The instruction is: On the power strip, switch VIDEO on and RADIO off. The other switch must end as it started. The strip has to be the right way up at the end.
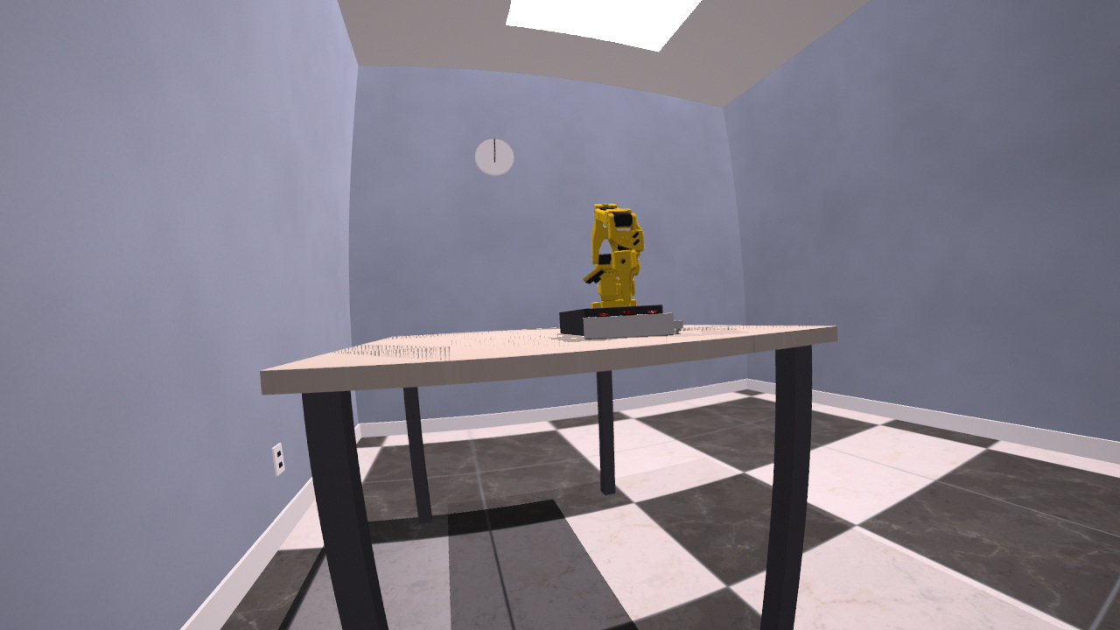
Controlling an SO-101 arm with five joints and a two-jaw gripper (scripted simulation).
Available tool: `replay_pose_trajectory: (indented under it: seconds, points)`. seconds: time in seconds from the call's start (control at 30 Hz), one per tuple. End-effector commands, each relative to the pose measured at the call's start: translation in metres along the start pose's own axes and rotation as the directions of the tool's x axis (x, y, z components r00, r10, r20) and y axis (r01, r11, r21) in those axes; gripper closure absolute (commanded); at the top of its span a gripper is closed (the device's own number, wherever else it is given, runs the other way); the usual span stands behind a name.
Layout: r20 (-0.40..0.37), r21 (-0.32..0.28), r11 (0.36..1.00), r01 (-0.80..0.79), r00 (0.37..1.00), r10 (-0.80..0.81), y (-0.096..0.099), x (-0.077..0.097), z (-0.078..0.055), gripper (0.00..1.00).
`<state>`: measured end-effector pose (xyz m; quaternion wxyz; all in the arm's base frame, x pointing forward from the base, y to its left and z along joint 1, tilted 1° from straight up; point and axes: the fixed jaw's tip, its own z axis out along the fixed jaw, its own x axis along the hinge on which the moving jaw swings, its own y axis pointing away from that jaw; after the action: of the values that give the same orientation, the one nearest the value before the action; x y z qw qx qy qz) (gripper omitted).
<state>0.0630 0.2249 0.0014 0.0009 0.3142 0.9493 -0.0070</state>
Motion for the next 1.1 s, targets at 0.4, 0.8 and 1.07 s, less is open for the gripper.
replay_pose_trajectory:
  seconds: [0.4,0.8,1.07]
  points:
    - [-0.001,0.0,1.0,0.019,1.0,-0.019,-0.0021,0.0016,0.0052,1.0]
    - [-0.001,0.0,1.0,0.019,1.0,-0.019,-0.0029,0.0012,0.007,1.0]
    - [-0.001,0.0,1.0,0.019,1.0,-0.019,-0.0047,0.0005,0.0104,1.0]
